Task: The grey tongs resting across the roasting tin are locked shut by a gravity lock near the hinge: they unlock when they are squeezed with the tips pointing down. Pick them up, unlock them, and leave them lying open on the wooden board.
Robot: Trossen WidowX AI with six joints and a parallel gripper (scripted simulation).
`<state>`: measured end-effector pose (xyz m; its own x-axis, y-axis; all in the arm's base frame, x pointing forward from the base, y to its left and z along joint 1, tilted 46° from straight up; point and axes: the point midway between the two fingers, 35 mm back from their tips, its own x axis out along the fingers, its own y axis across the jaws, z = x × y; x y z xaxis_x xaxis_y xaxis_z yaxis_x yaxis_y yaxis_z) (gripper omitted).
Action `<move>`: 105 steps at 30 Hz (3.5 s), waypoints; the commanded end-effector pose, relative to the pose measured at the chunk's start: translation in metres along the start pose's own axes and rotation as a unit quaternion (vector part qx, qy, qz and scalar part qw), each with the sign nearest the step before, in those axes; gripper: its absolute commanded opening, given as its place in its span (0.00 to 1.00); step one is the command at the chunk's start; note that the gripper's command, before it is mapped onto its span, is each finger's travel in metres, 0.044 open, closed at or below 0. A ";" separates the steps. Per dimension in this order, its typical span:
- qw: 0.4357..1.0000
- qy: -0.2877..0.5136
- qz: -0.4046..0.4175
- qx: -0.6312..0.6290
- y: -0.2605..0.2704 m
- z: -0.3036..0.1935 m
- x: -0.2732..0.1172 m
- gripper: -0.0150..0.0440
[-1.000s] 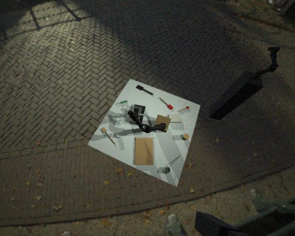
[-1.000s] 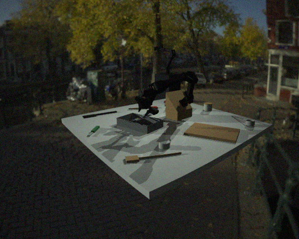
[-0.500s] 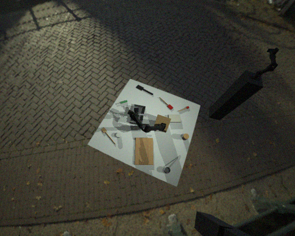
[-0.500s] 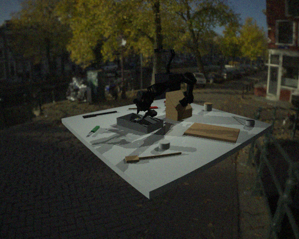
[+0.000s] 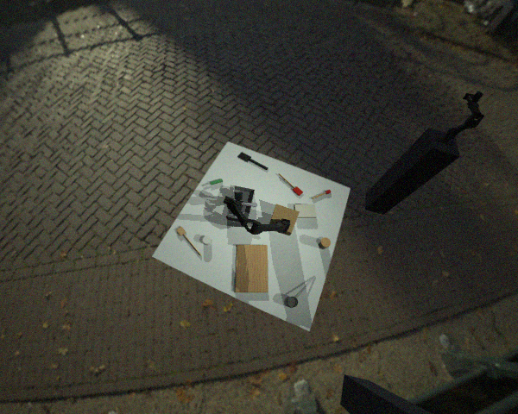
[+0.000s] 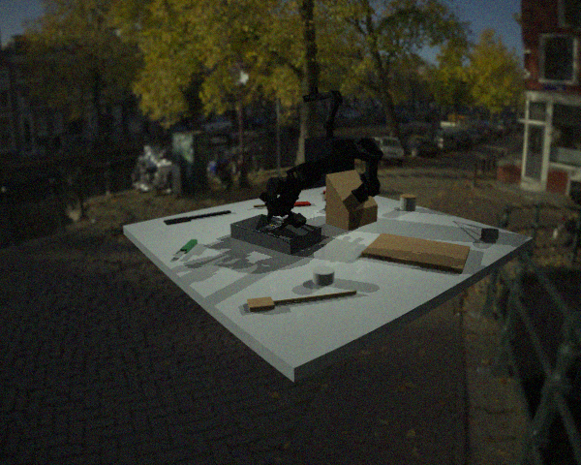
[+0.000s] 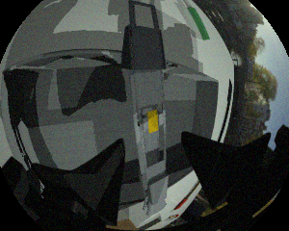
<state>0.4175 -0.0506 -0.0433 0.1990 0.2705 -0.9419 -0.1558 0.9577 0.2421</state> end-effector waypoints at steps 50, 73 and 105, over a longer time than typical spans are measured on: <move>1.000 0.002 0.000 -0.001 -0.037 -0.002 -0.035 0.00; 0.992 0.021 0.125 -0.011 -0.034 -0.009 -0.030 0.00; 0.967 -0.006 0.248 -0.052 0.013 0.010 -0.063 0.00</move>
<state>0.4097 -0.0700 0.0040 0.0841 0.6968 -0.7123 -0.2915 0.7008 0.6511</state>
